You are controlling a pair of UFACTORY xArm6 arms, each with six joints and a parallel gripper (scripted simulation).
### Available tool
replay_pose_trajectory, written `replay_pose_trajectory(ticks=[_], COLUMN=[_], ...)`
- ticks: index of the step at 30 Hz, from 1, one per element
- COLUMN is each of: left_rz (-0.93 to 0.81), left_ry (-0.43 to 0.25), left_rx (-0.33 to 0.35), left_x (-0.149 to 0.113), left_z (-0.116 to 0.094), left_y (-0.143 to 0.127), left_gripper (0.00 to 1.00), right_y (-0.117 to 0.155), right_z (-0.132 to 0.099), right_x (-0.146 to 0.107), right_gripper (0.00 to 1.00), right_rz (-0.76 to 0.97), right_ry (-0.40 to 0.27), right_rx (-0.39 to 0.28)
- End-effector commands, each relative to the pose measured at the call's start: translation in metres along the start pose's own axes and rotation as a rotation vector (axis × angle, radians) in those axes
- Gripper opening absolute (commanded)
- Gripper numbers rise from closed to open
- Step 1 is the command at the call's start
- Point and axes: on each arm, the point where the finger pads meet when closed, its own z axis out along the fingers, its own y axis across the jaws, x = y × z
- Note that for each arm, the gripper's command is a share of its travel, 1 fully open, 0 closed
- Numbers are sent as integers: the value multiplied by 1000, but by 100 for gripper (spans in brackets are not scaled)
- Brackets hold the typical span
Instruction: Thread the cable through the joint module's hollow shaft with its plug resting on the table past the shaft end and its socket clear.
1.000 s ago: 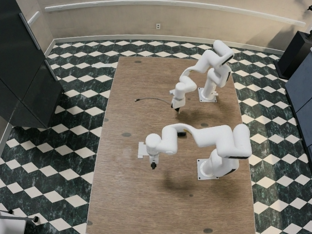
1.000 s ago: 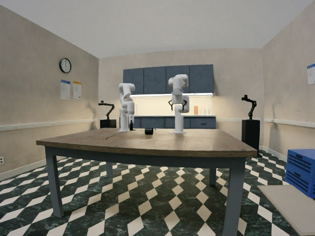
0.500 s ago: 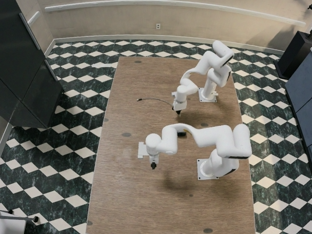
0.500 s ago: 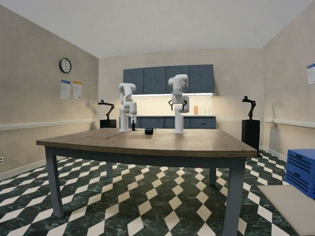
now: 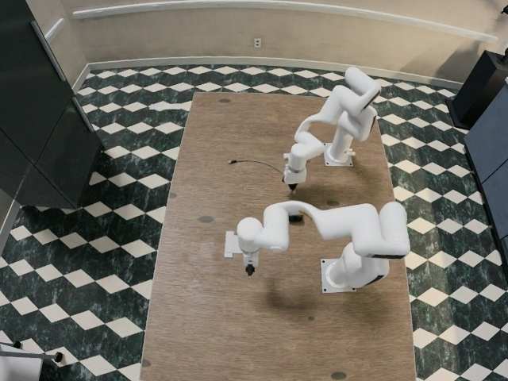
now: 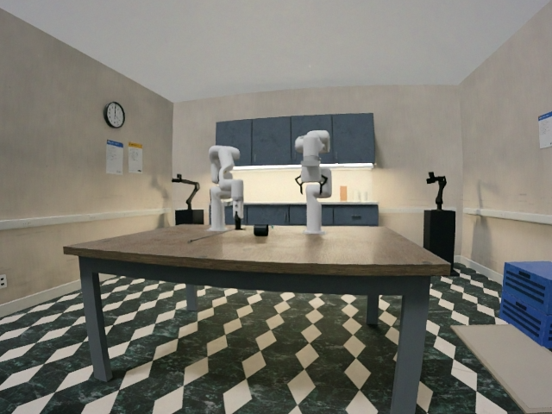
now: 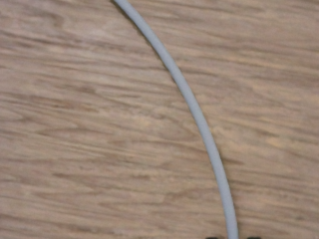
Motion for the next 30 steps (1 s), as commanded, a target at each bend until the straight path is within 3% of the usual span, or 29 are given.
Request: replay_pose_trajectory(ticks=[1,10,30], left_rz=[0,0,0], left_ry=[21,21,21], left_rx=[-4,-4,-4], left_x=[4,4,4], left_z=[-7,-7,-7], left_y=[-1,-1,-1], left_gripper=[100,100,100], right_y=[0,6,3], right_z=[-4,-1,-2], right_x=[-16,-31,-36], right_gripper=[0,0,0], right_rz=[59,149,156], right_ry=[-8,-10,-11], right_rx=[19,19,18])
